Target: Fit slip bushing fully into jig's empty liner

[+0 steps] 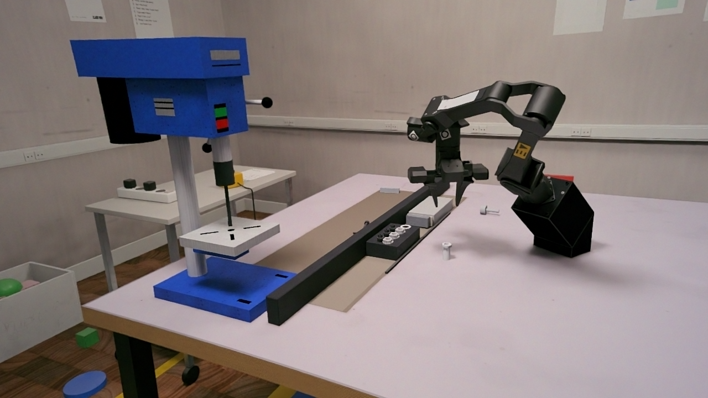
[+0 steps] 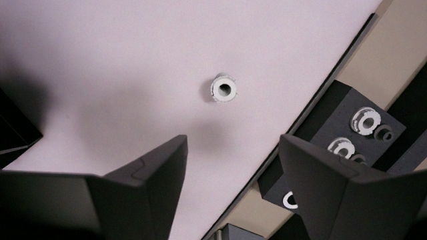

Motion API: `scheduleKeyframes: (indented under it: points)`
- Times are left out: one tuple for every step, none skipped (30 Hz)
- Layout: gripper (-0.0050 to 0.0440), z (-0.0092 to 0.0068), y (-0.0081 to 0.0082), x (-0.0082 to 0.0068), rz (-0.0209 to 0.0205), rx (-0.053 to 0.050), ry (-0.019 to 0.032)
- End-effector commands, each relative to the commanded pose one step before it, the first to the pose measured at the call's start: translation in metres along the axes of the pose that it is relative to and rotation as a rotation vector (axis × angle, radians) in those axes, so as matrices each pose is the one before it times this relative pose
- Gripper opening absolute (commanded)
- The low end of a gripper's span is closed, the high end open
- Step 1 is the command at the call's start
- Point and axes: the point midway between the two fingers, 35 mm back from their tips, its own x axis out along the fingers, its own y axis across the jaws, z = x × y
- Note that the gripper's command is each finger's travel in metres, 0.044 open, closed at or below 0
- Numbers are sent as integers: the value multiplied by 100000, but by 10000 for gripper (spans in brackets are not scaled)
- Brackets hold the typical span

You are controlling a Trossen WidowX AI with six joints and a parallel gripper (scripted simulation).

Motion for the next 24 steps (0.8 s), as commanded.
scheduleKeyframes:
  points:
    - [233, -12, -10, 8, -963, -374, -1710]
    - [233, 0, 0, 0, 0, 0, 0]
    - [257, -37, 228, 223, 345, 1906, -860]
    - [281, 24, -21, 171, 201, 3468, -160]
    - [305, -61, 52, 228, 518, 4994, 277]
    - [329, -102, 44, 290, 424, 7087, 461]
    - [329, 0, 0, 0, 0, 0, 0]
    - [329, 0, 0, 0, 0, 0, 0]
    - [353, 51, -61, 191, -668, 6751, 622]
    - [377, -43, -8, 312, 105, 3734, 97]
    - [401, -22, -6, 187, 50, 2789, 54]
    - [425, -13, -4, 129, 28, 3208, 35]
    - [440, -12, -5, 130, 24, 3228, 33]
    - [440, -10, -5, 130, 19, 3265, 31]
    - [440, -9, -5, 131, 13, 3247, 27]
    - [440, -7, -5, 131, 9, 3278, 23]
    - [440, -6, -5, 131, 4, 3309, 19]
    - [440, -4, -5, 132, 1, 3240, 15]
    - [440, -3, -5, 130, -3, 3267, 11]
    - [440, -1, -4, 130, -6, 3263, 7]
    - [440, 0, -4, 130, -9, 3262, 3]
    - [440, 1, -3, 130, -11, 3273, -1]
    - [440, 3, -2, 130, -13, 3306, -6]
    - [440, 0, 0, 0, 0, 0, 0]
